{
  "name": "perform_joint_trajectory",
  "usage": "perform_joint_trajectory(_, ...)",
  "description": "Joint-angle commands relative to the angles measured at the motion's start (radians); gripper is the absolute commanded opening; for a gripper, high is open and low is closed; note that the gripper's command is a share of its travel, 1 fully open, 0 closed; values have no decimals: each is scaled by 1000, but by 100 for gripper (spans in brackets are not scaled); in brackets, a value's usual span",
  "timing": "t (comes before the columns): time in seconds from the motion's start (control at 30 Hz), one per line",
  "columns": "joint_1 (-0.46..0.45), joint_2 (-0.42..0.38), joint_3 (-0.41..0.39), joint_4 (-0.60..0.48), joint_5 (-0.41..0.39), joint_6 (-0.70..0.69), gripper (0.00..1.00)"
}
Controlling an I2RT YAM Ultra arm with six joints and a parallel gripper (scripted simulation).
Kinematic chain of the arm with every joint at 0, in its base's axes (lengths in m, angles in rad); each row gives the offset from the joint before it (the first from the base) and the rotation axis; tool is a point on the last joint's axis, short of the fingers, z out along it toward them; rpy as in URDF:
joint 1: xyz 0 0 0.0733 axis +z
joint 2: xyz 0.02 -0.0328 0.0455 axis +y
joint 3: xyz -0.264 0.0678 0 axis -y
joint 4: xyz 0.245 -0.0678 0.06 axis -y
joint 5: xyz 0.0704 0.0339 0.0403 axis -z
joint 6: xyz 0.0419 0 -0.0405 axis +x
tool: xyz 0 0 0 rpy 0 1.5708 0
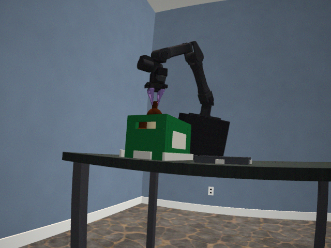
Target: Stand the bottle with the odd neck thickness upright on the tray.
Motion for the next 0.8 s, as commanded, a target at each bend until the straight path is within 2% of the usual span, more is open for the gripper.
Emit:
perform_joint_trajectory(0.0,-19,-50,58,-44,-7,-10,0)
perform_joint_trajectory(0.77,-25,-55,98,-90,-8,-15,0)
